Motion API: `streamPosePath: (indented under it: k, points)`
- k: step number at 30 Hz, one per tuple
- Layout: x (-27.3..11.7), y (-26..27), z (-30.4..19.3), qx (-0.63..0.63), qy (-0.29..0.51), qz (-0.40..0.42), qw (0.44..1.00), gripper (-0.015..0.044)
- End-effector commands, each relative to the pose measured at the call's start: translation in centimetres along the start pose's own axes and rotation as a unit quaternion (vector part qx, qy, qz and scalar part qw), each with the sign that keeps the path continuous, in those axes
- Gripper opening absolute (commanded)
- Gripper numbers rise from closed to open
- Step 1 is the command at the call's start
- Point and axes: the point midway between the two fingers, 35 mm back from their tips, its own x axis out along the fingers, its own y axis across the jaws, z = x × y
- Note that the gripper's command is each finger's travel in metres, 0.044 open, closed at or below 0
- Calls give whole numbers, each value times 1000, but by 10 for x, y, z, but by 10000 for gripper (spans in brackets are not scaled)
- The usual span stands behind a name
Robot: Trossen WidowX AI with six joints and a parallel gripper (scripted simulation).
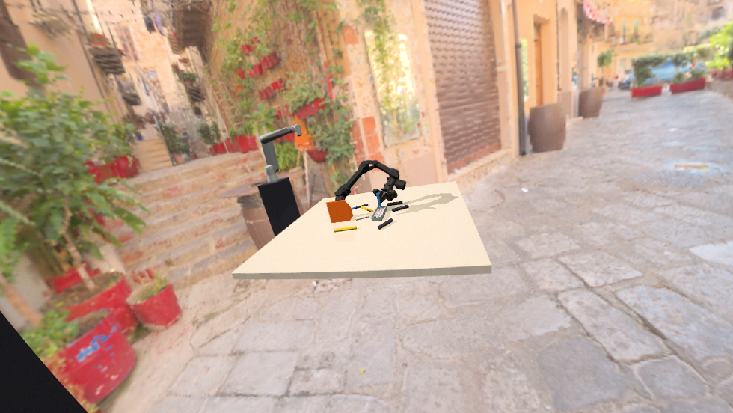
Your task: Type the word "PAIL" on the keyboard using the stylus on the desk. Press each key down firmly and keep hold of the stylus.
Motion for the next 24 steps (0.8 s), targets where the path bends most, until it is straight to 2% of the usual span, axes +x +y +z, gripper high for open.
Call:
streamPosePath:
  k: [1, 5, 23, 24]
  points:
    - [19, -12, -14, 1, 4, 4, 1000, 0]
    - [38, -25, -28, 1, 5, 3, 1000, 0]
    - [48, -26, -11, 0, 5, 3, 1000, 0]
    - [49, -26, -11, 0, 5, 3, 1000, 26]
